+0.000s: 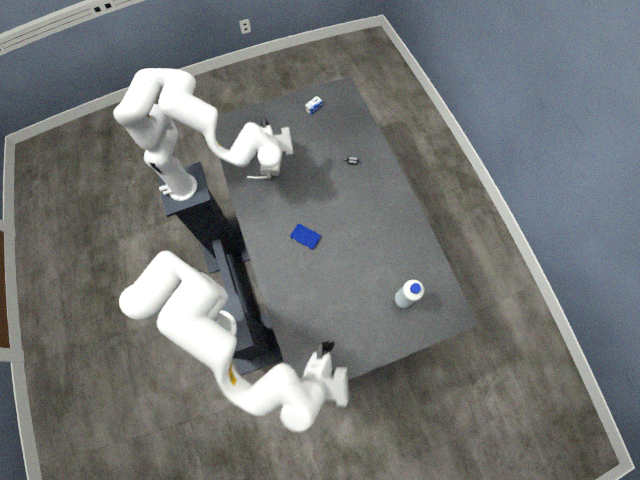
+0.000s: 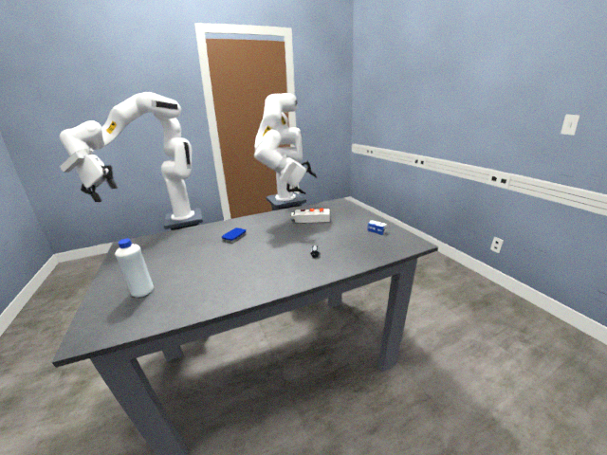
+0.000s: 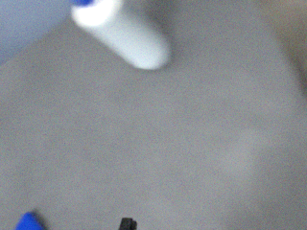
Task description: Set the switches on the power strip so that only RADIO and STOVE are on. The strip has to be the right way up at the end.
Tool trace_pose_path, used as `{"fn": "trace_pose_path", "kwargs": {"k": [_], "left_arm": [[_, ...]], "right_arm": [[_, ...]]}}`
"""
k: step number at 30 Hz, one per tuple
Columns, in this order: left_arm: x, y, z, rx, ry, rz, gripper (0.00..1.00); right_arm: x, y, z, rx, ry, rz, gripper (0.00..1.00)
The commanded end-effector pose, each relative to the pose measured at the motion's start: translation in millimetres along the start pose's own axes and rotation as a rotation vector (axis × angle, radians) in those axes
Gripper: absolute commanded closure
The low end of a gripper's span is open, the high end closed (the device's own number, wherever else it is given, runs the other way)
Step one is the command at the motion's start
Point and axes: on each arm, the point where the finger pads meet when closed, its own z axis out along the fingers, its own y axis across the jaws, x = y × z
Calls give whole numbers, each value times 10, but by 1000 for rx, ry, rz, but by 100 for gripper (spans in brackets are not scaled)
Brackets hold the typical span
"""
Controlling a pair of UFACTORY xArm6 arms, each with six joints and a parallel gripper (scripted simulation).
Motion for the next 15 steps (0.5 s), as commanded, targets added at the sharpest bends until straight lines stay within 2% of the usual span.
{"fn": "trace_pose_path", "kwargs": {"k": [1,6,8,9,11,15], "left_arm": [[-103,-65,43,-149,-97,10,0],[-160,-111,19,-309,-150,4,0],[-160,-111,19,-309,-150,4,0],[-170,-145,-15,-402,-164,-3,0],[-169,-165,-37,-449,-167,-8,0],[-145,-236,-113,-575,-160,-25,0]], "right_arm": [[-243,566,-332,-125,-10,203,0],[-597,1068,-667,-247,-5,428,0],[-597,1068,-667,-247,-5,428,0],[-725,1219,-779,-281,-2,491,0],[-958,1449,-969,-345,6,612,0],[-1315,1727,-1235,-440,20,794,0]]}}
